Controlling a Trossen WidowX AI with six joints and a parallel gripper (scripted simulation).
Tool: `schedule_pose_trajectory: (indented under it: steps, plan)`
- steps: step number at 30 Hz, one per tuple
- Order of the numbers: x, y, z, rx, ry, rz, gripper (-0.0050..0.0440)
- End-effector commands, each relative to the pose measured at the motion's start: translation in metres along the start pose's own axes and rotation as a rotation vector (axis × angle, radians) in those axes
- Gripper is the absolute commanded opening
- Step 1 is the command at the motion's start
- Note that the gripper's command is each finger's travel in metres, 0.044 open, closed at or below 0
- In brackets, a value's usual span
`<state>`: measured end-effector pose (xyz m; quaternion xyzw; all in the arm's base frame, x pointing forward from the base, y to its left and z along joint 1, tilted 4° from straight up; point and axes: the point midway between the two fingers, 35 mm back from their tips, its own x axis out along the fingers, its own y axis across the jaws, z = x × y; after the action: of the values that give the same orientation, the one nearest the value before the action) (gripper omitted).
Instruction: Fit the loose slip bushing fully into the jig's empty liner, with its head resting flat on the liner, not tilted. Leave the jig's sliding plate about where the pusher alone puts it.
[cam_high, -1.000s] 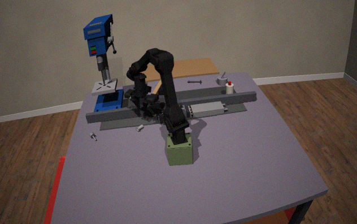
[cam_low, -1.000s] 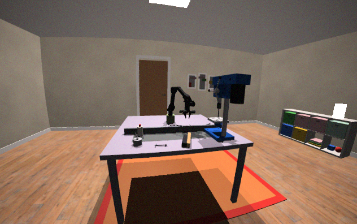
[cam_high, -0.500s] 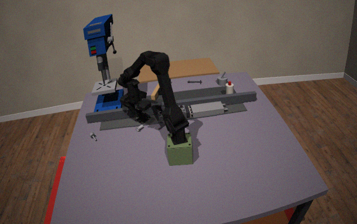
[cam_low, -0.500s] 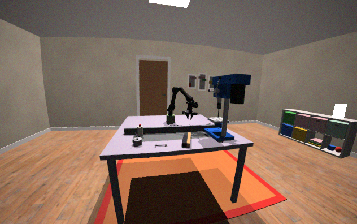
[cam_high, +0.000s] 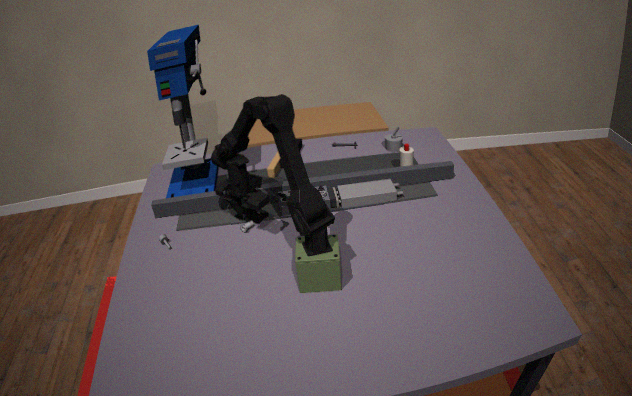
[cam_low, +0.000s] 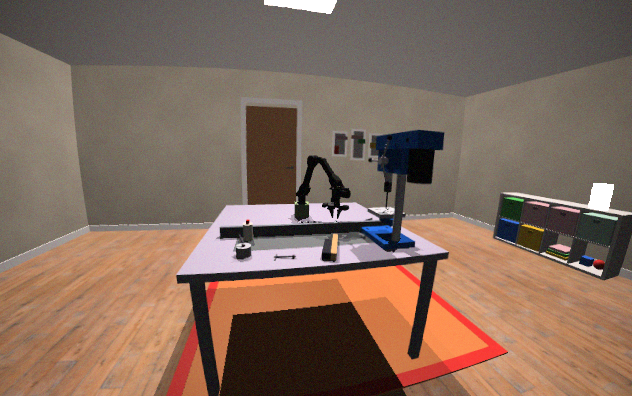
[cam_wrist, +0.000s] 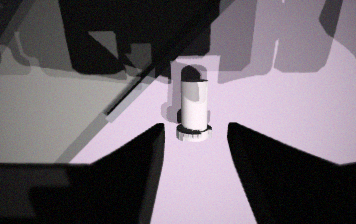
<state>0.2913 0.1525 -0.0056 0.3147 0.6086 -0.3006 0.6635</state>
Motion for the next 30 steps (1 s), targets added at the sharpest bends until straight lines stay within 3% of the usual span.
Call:
schedule_pose_trajectory:
  steps: [1,20,23,30]
  plan:
    - [0.016,-0.001,0.001,-0.002,0.001,-0.006,0.0175]
    - [0.040,-0.002,0.000,-0.003,0.001,-0.006,0.0175]
    - [0.039,-0.001,0.000,-0.002,0.001,-0.002,0.0138]
    - [0.039,0.000,0.000,-0.002,0.001,-0.002,0.0135]
